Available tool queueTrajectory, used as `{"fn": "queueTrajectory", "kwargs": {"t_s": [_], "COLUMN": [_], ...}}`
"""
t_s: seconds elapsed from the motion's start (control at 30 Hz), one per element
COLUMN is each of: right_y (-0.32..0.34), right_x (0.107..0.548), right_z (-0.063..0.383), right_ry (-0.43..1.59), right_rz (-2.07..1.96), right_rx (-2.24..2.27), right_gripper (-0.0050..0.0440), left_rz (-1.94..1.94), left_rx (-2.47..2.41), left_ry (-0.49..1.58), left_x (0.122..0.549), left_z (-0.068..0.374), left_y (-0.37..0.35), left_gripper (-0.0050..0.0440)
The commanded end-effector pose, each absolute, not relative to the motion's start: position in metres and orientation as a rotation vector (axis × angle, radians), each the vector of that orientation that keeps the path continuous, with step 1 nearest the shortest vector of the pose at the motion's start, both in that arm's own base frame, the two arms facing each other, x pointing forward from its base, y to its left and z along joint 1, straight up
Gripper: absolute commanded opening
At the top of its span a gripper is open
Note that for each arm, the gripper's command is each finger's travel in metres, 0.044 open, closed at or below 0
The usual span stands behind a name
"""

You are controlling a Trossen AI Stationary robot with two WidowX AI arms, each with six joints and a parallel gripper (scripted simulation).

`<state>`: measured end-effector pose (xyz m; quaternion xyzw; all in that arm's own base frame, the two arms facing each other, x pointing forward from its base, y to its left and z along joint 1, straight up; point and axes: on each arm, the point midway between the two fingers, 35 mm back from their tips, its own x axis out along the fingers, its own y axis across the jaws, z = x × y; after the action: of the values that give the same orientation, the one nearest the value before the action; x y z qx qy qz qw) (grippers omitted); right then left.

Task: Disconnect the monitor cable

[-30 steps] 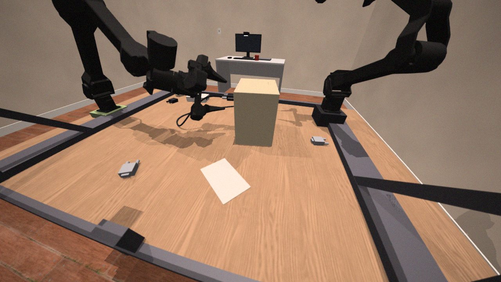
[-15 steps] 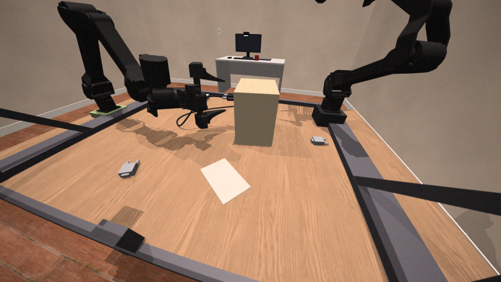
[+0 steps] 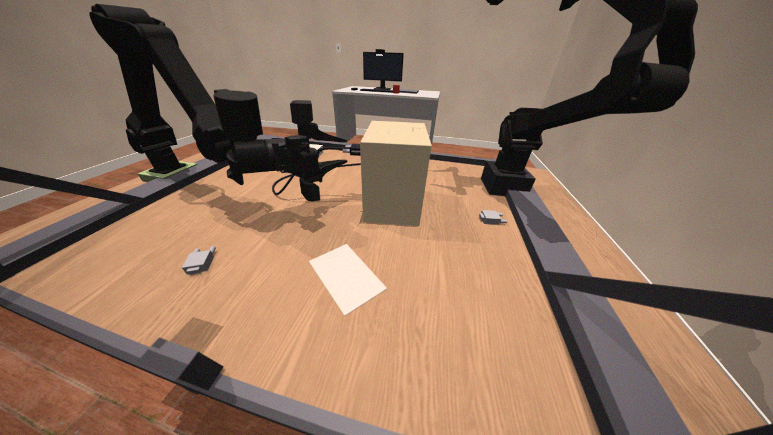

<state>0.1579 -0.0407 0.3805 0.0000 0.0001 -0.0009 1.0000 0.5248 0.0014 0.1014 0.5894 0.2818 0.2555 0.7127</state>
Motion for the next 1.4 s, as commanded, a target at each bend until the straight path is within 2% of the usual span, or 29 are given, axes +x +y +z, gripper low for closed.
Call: {"fn": "queueTrajectory", "kwargs": {"t_s": [0.0,0.13,0.17,1.37], "right_y": [-0.0395,-0.0395,-0.0395,-0.0395], "right_x": [0.1576,0.1576,0.1576,0.1576], "right_z": [0.3832,0.3832,0.3832,0.3832], "right_ry": [-0.001,-0.001,-0.001,-0.001], "right_rz": [0.000,0.000,0.000,0.000], "right_rx": [-0.005,-0.005,-0.005,-0.005], "right_gripper": [0.0440,0.0440,0.0440,0.0440], "left_rz": [0.582,0.582,0.582,0.514], "left_rx": [1.295,1.295,1.295,1.056], "left_ry": [0.607,0.607,0.607,0.617], "left_x": [0.5258,0.5258,0.5258,0.5256], "left_z": [0.1126,0.1126,0.1126,0.1178], "left_y": [0.0011,0.0011,0.0011,0.0025], "left_gripper": [0.0104,0.0008,0.0000,0.0000]}}
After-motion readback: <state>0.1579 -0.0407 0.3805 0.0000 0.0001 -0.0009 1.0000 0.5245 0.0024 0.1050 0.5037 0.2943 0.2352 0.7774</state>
